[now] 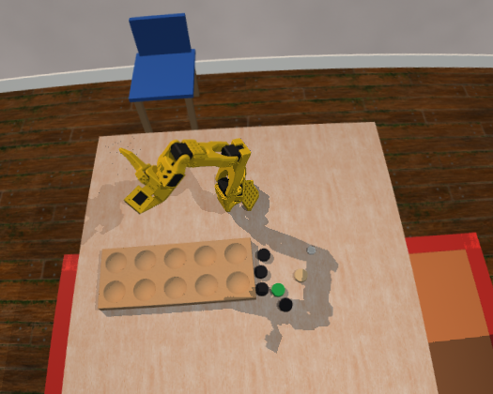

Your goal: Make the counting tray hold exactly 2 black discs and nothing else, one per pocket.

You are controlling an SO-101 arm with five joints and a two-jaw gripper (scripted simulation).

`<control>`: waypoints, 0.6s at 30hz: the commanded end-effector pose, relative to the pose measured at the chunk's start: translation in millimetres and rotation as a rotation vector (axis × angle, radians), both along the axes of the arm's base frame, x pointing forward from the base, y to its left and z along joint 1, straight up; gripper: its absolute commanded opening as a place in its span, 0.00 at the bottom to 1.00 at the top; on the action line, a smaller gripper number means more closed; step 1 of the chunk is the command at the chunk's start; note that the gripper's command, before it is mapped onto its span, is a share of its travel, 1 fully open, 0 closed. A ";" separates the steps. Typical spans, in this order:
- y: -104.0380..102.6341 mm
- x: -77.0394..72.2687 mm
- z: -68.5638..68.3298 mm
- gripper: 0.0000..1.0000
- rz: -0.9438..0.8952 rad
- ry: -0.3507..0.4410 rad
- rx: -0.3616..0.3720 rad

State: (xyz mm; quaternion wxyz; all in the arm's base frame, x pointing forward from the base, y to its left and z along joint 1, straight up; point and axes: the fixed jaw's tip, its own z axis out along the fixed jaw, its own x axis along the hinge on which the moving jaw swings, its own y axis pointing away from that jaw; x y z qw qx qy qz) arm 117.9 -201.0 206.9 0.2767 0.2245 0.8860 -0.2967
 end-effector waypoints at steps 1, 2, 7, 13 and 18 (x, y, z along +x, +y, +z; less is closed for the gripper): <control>4.6 1.4 12.6 1.00 0.079 0.029 -0.094; 5.2 1.8 11.2 1.00 0.100 0.050 -0.100; 7.2 3.0 6.9 1.00 0.170 0.116 -0.120; 11.8 5.6 -3.0 1.00 0.338 0.265 -0.167; 16.2 7.6 -12.2 1.00 0.503 0.403 -0.214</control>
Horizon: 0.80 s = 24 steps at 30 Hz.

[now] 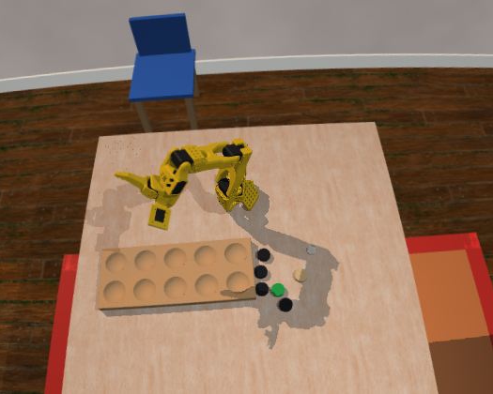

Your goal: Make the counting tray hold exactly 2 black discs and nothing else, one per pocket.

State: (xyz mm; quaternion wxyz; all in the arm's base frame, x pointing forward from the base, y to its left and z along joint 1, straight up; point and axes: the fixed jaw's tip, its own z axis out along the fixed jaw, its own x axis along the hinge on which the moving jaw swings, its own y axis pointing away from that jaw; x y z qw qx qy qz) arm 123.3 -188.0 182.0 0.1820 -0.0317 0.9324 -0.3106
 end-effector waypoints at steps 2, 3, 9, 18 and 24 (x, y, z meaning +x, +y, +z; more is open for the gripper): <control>4.2 2.6 10.8 1.00 0.141 0.057 -0.116; 4.2 2.6 10.8 1.00 0.141 0.057 -0.116; 10.1 4.7 -1.0 1.00 0.369 0.227 -0.176; 19.6 7.4 -18.5 1.00 0.739 0.474 -0.275; 23.8 8.4 -25.9 1.00 0.905 0.574 -0.321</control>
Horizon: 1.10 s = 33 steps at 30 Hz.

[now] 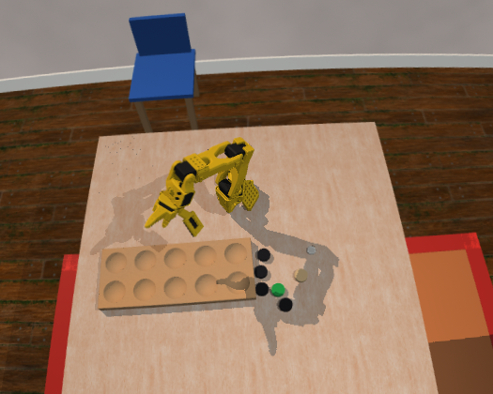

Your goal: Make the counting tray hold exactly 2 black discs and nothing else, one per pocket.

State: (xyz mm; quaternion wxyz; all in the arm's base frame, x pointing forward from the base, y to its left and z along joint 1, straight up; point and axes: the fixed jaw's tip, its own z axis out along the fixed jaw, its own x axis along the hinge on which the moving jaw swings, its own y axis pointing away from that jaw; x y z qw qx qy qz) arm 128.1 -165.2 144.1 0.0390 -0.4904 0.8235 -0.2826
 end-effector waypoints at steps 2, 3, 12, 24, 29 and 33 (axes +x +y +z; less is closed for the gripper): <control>3.0 4.1 8.4 1.00 0.199 0.053 -0.117; 4.0 4.3 6.7 1.00 0.240 0.076 -0.126; 11.8 5.9 -5.8 1.00 0.546 0.236 -0.194; 20.5 7.4 -18.6 1.00 0.875 0.387 -0.265; 22.8 7.7 -21.8 1.00 0.959 0.422 -0.283; 24.2 7.9 -23.7 1.00 1.009 0.443 -0.293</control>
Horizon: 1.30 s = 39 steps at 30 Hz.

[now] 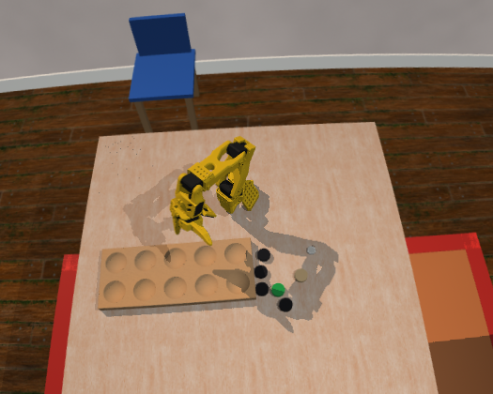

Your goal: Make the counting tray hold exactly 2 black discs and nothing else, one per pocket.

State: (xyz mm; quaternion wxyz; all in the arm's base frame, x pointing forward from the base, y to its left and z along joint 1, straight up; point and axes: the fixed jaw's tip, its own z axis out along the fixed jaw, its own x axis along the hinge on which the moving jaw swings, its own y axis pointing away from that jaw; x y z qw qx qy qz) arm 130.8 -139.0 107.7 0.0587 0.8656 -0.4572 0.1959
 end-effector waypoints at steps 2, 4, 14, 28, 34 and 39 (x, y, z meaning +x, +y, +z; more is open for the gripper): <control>-1.2 5.3 11.7 1.00 0.082 -0.031 -0.072; -0.6 5.4 10.8 1.00 0.104 -0.021 -0.076; 0.8 5.5 9.0 1.00 0.153 -0.002 -0.085; -1.7 10.3 22.8 1.00 0.170 -0.051 -0.147; -3.0 11.7 25.5 1.00 0.168 -0.060 -0.156; -3.0 11.7 25.5 1.00 0.168 -0.060 -0.156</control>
